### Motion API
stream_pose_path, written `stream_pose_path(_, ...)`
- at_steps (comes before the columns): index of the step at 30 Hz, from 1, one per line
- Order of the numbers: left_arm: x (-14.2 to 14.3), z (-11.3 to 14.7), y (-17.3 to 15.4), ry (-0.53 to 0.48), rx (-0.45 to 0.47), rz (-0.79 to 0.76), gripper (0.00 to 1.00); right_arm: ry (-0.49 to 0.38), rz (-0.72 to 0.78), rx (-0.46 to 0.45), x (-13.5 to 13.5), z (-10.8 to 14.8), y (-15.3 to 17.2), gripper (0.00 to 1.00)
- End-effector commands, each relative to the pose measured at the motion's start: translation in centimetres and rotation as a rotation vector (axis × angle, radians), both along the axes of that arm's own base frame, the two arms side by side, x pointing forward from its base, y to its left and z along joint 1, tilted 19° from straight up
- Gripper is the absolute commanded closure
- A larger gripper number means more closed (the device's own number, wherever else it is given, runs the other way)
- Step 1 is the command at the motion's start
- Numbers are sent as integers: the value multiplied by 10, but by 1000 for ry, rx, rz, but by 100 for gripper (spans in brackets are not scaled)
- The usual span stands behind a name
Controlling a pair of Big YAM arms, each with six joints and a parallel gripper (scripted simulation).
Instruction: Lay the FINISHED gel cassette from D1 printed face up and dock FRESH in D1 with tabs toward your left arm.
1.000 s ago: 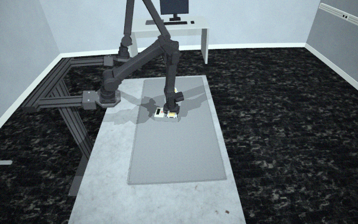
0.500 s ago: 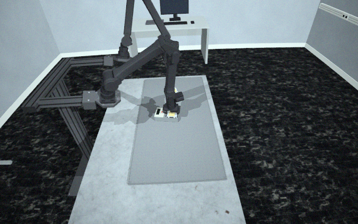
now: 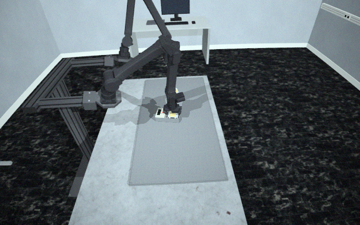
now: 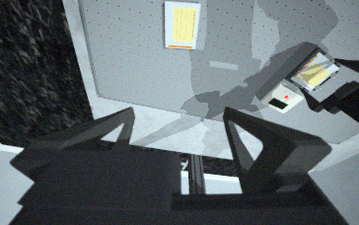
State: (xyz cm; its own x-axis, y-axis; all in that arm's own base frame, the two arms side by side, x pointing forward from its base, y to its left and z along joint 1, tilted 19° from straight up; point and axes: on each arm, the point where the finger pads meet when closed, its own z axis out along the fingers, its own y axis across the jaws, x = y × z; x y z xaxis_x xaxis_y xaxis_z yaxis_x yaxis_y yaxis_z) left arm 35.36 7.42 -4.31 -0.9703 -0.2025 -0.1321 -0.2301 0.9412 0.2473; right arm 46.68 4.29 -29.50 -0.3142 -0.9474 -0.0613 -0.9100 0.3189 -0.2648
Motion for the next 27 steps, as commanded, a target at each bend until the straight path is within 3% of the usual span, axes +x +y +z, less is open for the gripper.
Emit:
stream_pose_path(1,14,15,2,-36,1,-6,0,-6,2,1,3,3,1,2)
stream_pose_path(27,14,15,2,-36,1,-6,0,-4,2,1,-1,10,2,2)
